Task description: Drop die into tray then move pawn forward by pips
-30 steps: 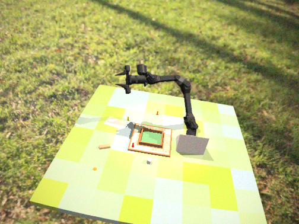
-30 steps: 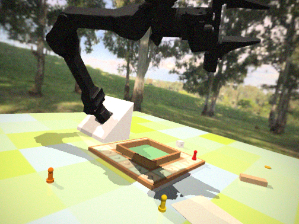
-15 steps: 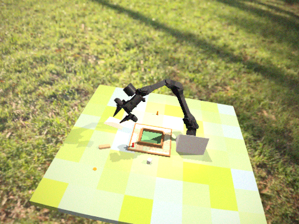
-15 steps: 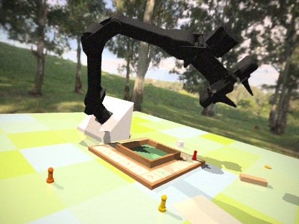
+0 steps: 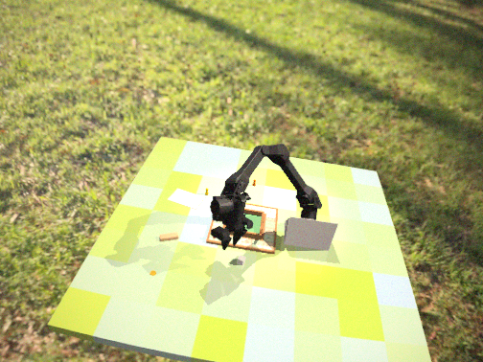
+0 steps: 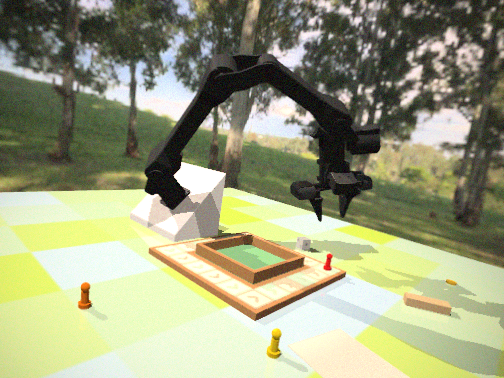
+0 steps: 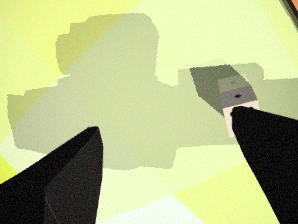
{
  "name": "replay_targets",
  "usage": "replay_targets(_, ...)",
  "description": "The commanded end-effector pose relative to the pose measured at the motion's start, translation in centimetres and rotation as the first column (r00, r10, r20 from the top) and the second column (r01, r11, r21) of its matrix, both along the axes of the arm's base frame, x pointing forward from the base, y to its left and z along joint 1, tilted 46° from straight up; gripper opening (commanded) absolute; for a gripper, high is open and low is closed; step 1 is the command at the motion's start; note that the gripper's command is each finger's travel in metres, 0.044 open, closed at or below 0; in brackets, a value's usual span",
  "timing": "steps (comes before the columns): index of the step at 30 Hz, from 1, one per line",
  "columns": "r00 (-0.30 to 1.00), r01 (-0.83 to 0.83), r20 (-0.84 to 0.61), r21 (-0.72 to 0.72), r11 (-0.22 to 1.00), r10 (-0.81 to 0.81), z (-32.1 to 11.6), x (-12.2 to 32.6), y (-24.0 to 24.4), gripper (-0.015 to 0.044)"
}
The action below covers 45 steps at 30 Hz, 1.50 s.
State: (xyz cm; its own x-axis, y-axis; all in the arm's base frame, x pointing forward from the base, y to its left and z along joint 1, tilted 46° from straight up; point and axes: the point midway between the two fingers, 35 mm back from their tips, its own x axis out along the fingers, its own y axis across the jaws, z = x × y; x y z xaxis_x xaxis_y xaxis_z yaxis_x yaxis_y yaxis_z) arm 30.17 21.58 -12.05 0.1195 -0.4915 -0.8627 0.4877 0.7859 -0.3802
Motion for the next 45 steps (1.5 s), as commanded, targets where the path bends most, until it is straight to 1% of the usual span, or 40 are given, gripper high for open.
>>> replay_targets(1,0.985,-0.131,-0.141,-0.223,0.966,0.101,-1.9,-4.1,-2.4,0.0275)
replay_targets(3,0.978,-0.161,-0.172,-0.266,0.950,0.118,-2.1,-4.9,-2.9,0.0275)
replay_targets(10,0.978,-0.161,-0.172,-0.266,0.950,0.118,-2.0,-5.0,-3.2,0.0275)
replay_targets(13,0.978,-0.161,-0.172,-0.267,0.950,0.118,-2.9,-4.9,-4.1,0.0275)
replay_targets(39,0.978,-0.161,-0.172,-0.268,0.950,0.117,-5.2,-4.6,-6.5,0.0275)
replay_targets(45,0.978,-0.161,-0.172,-0.268,0.950,0.117,-5.2,-4.6,-6.5,0.0118)
